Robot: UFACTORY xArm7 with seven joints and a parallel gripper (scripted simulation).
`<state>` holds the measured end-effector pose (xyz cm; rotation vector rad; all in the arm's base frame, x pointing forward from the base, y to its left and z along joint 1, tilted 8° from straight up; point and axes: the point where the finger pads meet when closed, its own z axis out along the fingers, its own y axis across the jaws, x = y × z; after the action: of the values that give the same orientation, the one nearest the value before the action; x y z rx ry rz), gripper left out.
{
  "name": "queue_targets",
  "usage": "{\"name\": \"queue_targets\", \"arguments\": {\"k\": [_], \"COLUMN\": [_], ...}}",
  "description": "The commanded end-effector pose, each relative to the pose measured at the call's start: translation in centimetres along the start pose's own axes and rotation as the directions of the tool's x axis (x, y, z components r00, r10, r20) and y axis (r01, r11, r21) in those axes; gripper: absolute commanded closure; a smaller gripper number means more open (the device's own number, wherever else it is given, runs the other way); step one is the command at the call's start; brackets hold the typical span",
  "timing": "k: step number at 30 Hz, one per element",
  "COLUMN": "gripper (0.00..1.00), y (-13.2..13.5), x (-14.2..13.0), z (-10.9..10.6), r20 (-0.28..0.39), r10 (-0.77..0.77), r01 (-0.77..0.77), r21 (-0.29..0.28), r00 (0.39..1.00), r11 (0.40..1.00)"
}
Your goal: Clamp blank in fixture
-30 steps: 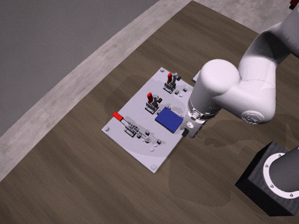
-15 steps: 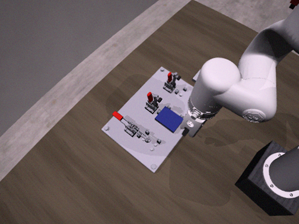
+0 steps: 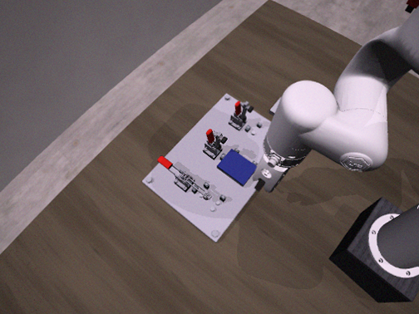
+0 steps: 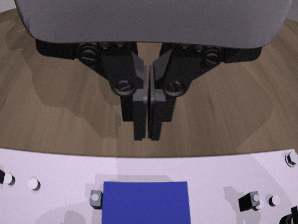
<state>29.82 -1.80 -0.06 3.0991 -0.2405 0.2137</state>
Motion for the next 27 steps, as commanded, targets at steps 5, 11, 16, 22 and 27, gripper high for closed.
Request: {"name": "queue_targets", "arguments": {"k": [5, 11, 16, 22, 27], "gripper": [1.0, 1.0, 1.0, 1.0, 1.0], "y": [-0.02, -0.02, -0.02, -0.02, -0.03], "x": [0.08, 0.08, 0.08, 0.08, 0.09], "z": [-0.04, -0.03, -0.02, -0.01, -0.01], "r20": [-0.002, -0.002, -0.002, -0.002, -0.002], "r10": [0.0, 0.0, 0.0, 0.0, 0.0], "r01": [0.0, 0.0, 0.0, 0.0, 0.0], "r21": [0.001, 0.001, 0.001, 0.001, 0.001], "r00": [1.0, 1.0, 1.0, 1.0, 1.0], "r11": [1.0, 1.0, 1.0, 1.0, 1.0]}}
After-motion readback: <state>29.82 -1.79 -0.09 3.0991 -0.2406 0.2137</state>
